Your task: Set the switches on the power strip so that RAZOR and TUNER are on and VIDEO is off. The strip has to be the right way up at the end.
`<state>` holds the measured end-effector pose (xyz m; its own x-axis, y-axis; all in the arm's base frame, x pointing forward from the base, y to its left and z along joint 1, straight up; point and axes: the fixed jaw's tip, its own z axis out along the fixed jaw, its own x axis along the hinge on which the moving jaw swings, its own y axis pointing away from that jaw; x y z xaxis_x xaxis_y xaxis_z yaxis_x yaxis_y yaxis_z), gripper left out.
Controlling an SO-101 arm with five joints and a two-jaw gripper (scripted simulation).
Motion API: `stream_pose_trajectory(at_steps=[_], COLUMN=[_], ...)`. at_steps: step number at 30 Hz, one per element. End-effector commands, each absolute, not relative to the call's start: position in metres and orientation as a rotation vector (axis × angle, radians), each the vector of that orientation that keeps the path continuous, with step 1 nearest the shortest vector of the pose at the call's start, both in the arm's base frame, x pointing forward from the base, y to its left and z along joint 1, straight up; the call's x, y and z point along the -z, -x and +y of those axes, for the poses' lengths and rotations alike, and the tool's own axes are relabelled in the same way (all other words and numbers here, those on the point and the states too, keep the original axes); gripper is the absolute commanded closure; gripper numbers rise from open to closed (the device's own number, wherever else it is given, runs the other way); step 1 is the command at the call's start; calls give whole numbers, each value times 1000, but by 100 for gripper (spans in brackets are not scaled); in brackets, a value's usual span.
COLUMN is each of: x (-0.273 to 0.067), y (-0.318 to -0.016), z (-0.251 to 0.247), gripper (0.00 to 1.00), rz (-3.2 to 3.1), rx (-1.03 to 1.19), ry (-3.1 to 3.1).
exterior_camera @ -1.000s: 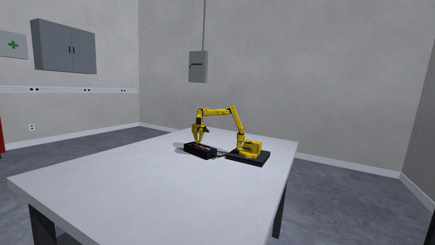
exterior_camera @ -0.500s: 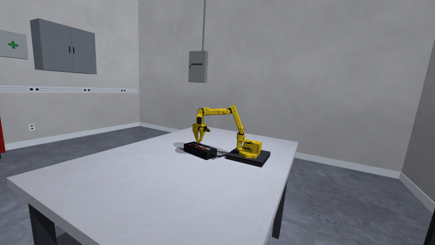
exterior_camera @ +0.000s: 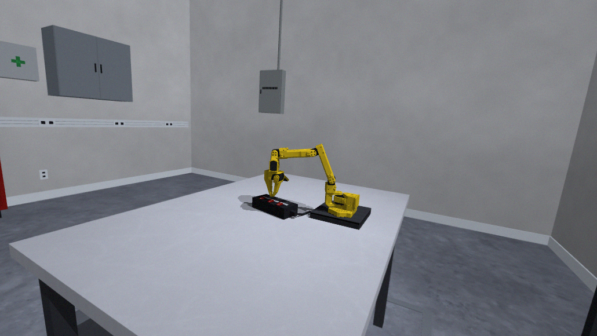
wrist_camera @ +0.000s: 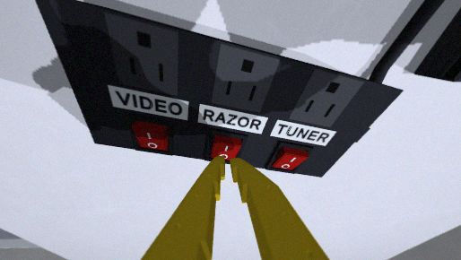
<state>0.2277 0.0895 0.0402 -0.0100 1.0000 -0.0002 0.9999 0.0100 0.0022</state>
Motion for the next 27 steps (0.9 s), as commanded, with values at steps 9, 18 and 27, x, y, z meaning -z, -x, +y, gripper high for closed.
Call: stream_pose_trajectory(at_steps=[9,18,27], x=[-37,-35,-34], y=[-227,-227,-227], z=[88,87,87], gripper=[100,100,100], rz=[2231,2230,2231], rx=[-9,-9,-9], ry=[-2209,-2209,-2209])
